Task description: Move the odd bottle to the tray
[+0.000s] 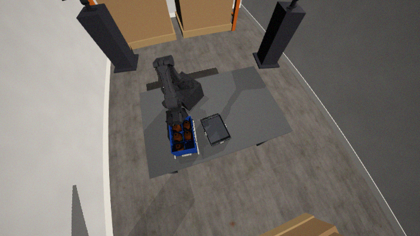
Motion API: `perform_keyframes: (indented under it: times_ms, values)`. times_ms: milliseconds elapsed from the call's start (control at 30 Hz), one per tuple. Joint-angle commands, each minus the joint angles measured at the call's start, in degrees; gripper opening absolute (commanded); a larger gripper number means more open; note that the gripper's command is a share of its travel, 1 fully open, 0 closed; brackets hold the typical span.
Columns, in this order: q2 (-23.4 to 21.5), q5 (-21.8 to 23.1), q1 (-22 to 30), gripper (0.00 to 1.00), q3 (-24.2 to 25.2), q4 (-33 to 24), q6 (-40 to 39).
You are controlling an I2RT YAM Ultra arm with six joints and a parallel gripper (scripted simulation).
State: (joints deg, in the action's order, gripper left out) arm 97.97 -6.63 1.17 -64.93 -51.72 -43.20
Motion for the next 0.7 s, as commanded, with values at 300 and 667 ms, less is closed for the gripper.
perform_keyframes:
  times_ms: [300, 667]
  values:
    - [1.36, 1.28, -12.95, 0.00, -5.99, -1.52, 13.76]
    - [-0.62, 0.96, -11.89, 0.61, -6.06, -1.67, 13.96]
